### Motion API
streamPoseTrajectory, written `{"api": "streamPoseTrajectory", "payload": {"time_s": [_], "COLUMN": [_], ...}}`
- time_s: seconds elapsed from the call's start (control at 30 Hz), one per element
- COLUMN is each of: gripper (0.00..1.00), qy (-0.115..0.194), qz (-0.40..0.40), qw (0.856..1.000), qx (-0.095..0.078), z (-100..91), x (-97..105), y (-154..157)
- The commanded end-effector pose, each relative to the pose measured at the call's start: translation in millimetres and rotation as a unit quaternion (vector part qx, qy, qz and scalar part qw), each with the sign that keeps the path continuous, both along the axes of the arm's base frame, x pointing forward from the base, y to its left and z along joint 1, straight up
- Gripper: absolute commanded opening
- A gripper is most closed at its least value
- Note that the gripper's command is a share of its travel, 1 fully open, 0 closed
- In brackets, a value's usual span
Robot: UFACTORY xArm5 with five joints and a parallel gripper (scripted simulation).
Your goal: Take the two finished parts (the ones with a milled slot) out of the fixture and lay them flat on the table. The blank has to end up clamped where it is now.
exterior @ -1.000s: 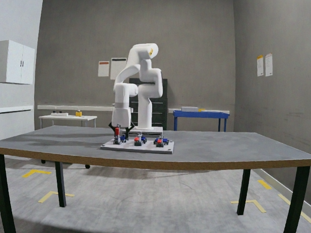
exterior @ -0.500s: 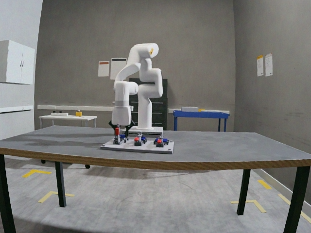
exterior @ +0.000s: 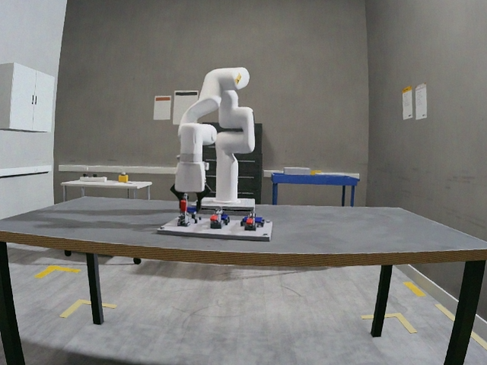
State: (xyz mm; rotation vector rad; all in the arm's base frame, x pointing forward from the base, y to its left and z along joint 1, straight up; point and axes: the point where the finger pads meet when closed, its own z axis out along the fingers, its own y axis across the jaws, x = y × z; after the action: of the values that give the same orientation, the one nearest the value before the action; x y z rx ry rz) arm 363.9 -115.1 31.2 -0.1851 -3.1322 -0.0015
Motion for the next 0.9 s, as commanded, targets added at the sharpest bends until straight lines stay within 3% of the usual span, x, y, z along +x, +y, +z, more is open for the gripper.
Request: {"api": "streamPoseTrajectory", "payload": {"time_s": [0.0,0.87], "gripper": [0.0,0.0], "qy": [-0.001,-0.001], "qz": [0.0,0.0], "qw": [1.0,1.0], "qx": [0.0,0.0], "z": [4.8,11.2], "x": [1.1,0.9], "y": [-0.3,-0.3]}}
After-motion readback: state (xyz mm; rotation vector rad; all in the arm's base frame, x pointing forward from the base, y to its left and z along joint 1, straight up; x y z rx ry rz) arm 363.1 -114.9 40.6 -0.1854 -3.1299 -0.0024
